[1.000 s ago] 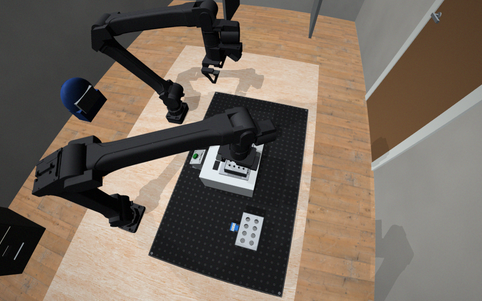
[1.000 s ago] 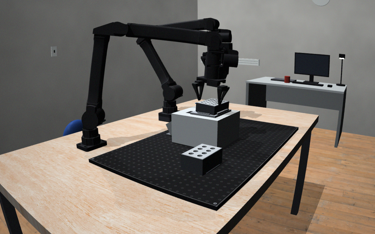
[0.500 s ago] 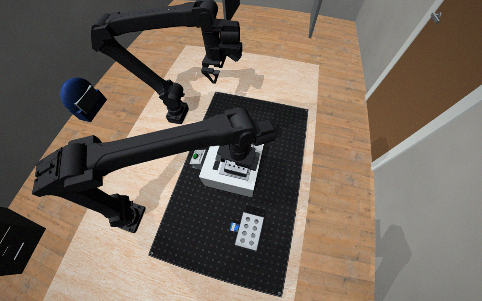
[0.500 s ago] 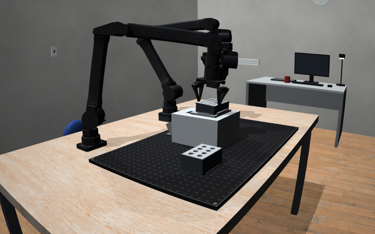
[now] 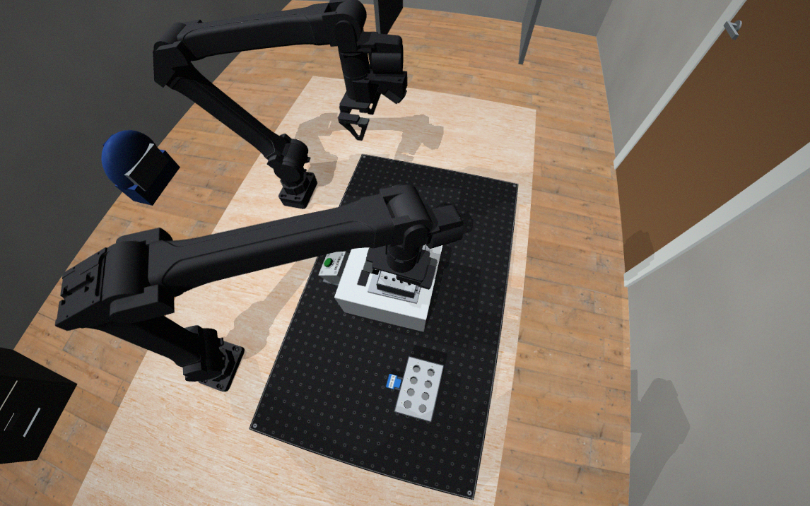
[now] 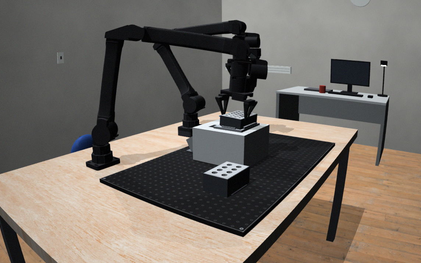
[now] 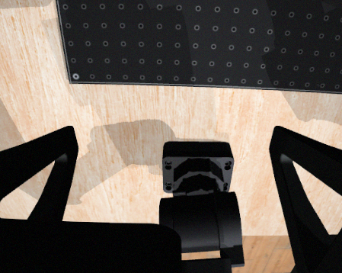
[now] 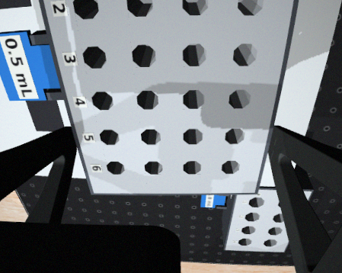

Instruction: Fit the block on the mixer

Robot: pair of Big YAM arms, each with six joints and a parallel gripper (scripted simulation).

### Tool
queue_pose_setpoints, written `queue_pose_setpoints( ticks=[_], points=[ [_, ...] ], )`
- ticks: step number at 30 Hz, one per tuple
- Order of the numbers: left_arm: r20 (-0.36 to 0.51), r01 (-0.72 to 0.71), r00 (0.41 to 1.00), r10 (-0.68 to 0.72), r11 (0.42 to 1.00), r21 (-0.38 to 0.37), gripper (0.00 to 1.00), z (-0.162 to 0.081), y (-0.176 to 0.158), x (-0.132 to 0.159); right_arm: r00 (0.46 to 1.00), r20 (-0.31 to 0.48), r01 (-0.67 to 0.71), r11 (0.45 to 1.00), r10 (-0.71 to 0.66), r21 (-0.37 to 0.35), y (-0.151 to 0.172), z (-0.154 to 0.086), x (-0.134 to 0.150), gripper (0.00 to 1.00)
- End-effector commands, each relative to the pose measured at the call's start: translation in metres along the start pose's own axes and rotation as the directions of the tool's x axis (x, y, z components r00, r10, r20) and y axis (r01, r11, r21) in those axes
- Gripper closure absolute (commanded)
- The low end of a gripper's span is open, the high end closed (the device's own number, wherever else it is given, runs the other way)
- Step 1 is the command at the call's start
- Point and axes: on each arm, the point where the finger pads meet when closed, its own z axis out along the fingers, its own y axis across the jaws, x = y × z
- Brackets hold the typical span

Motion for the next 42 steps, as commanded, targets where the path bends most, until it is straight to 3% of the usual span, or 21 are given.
queue_pose_setpoints(
  ticks=[1,6,11,19,32,42],
  points=[
    [0.053,0.020,0.998,-0.020,1.000,-0.009,0.00,-0.024,0.005,-0.012,1.000,0.012,0.006,1.000,-0.007,0.018,-0.002,-0.012,-0.010,0.00],
    [0.057,0.020,0.998,-0.020,1.000,-0.009,0.00,-0.026,0.005,-0.013,1.000,0.029,-0.007,0.999,0.006,0.039,-0.005,-0.042,-0.004,0.00],
    [0.047,0.020,0.999,-0.020,1.000,-0.008,0.00,-0.022,0.005,-0.011,0.999,0.035,0.002,0.999,-0.003,0.049,-0.007,-0.057,-0.003,0.00],
    [0.023,0.019,1.000,-0.019,1.000,-0.005,0.00,-0.013,0.004,-0.006,1.000,0.015,0.011,1.000,-0.011,0.023,-0.006,-0.031,-0.007,0.00],
    [-0.018,0.019,1.000,-0.019,1.000,0.001,0.00,0.003,0.003,0.003,1.000,0.001,0.006,1.000,-0.006,0.003,-0.006,-0.015,-0.003,0.00],
    [0.024,0.020,1.000,-0.019,1.000,-0.005,0.00,-0.014,0.004,-0.006,1.000,0.031,0.003,0.999,-0.004,0.048,-0.007,-0.062,-0.002,0.00]
  ],
)
